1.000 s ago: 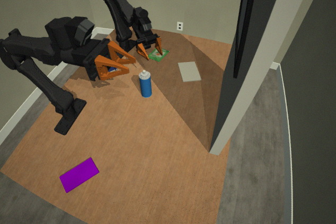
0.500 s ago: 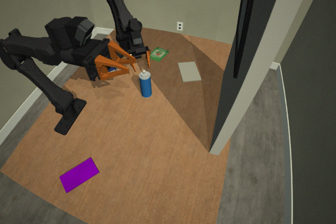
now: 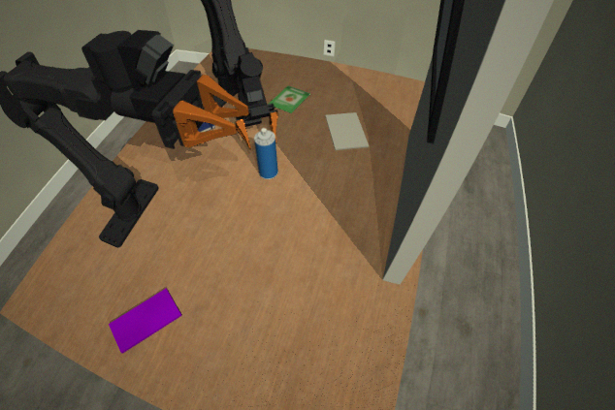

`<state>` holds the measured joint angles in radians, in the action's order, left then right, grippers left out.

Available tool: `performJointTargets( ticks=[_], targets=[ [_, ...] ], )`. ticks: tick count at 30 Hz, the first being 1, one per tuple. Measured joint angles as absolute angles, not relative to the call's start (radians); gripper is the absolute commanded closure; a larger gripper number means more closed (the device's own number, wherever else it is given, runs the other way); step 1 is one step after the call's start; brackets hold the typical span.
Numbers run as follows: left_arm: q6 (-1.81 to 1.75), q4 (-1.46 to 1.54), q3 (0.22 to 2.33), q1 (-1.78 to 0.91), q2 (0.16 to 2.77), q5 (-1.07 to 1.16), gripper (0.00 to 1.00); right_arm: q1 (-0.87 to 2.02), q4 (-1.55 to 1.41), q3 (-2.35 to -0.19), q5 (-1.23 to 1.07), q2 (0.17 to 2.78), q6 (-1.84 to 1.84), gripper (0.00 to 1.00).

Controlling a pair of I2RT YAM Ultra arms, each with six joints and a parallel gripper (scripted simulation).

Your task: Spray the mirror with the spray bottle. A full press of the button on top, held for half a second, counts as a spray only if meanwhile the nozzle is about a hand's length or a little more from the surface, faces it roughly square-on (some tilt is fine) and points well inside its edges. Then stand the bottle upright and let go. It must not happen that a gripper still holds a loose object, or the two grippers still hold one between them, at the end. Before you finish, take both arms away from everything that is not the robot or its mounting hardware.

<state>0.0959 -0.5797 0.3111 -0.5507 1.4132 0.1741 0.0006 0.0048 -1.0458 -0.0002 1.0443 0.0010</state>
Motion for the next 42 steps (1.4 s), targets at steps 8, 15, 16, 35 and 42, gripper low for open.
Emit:
performJointTargets(
  ticks=[8, 15, 16, 35, 42],
  targets=[
    [0.096, -0.606, 0.31, -0.551, 1.419, 0.175, 0.31, 0.001, 0.005, -1.046, 0.0, 1.044, 0.001, 0.63],
    [0.096, -0.604, 0.307, -0.549, 1.417, 0.175, 0.31, 0.001, 0.005, -1.046, 0.0, 1.044, 0.001, 0.63],
    [0.096, -0.6, 0.307, -0.548, 1.416, 0.175, 0.31, 0.001, 0.005, -1.046, 0.0, 1.044, 0.001, 0.63],
    [0.087, -0.7, 0.368, -0.569, 1.58, 0.159, 0.31, 0.001, 0.005, -1.046, 0.0, 1.044, 0.001, 0.63],
    [0.084, -0.726, 0.393, -0.574, 1.633, 0.153, 0.31, 0.001, 0.005, -1.046, 0.0, 1.044, 0.001, 0.63]
  ],
)
